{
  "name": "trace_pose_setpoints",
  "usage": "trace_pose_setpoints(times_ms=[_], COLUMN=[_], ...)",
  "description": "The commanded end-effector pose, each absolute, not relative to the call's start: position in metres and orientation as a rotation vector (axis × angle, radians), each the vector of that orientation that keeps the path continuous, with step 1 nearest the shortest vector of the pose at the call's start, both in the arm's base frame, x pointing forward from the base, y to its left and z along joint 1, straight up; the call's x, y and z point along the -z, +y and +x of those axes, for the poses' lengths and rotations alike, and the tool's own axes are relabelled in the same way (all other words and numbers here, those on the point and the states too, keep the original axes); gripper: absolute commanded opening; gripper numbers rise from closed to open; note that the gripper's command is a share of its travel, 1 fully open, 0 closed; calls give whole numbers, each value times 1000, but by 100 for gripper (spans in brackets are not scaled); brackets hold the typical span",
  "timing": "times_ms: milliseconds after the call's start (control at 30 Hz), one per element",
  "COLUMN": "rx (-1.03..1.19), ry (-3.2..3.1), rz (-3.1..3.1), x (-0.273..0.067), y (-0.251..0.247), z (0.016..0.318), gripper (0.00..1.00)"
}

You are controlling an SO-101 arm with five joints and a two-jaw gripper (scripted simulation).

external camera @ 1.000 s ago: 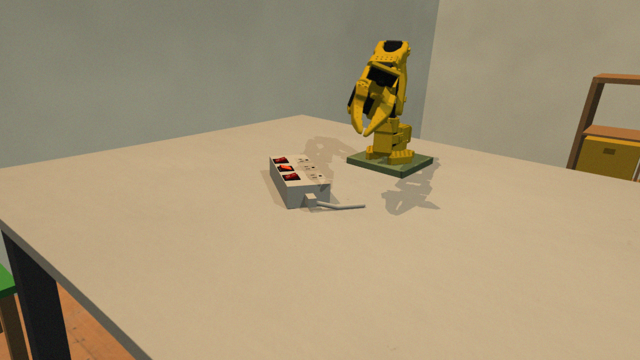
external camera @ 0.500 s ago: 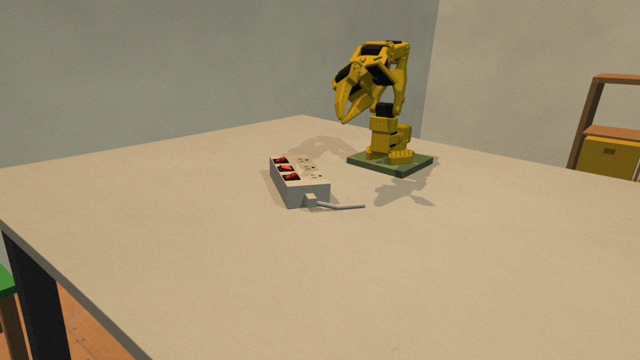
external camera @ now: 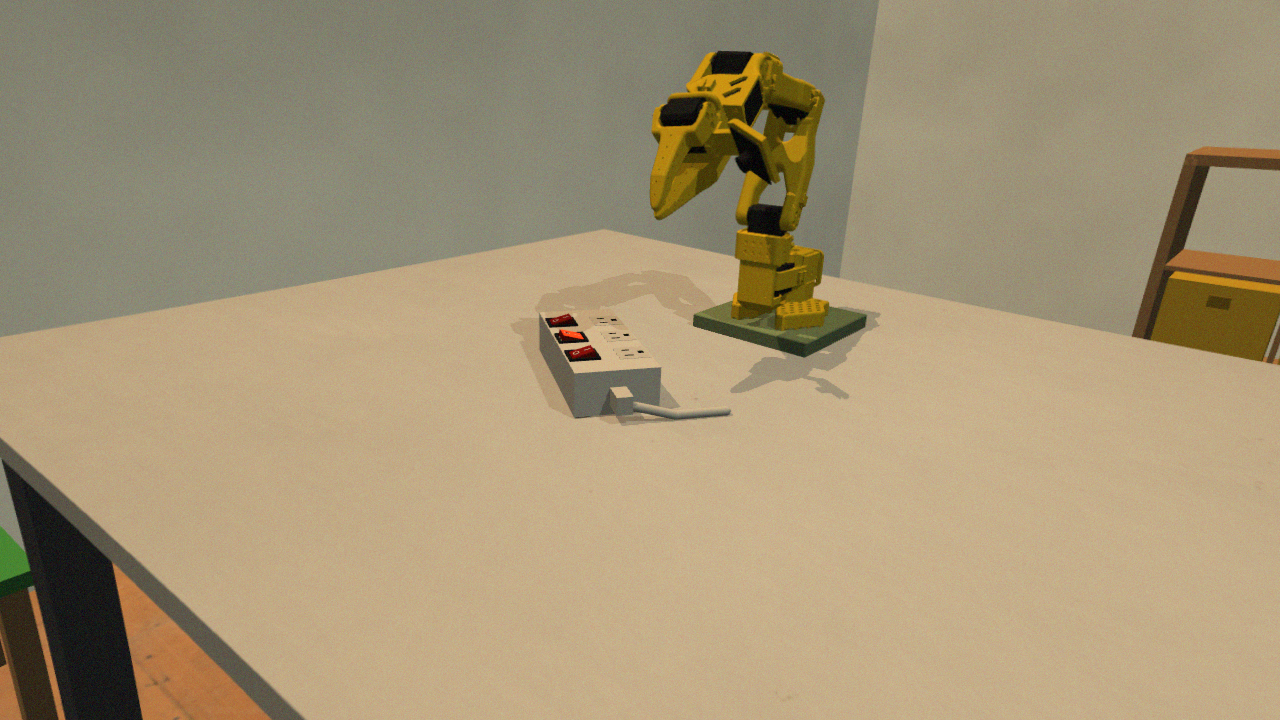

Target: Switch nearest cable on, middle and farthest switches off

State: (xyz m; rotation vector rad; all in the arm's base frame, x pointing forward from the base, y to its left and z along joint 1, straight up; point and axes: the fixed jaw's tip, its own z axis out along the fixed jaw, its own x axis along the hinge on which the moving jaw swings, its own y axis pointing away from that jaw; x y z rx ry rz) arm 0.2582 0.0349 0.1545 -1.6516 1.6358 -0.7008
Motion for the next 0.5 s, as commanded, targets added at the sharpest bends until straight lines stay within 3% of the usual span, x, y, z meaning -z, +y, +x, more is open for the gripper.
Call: trace_pose_setpoints(times_ms=[0,467], rx=[774,912], ry=[1572,1353], rz=[-1801,-2190], x=[-163,-174], y=[23,-3], z=[250,225], gripper=[0,0])
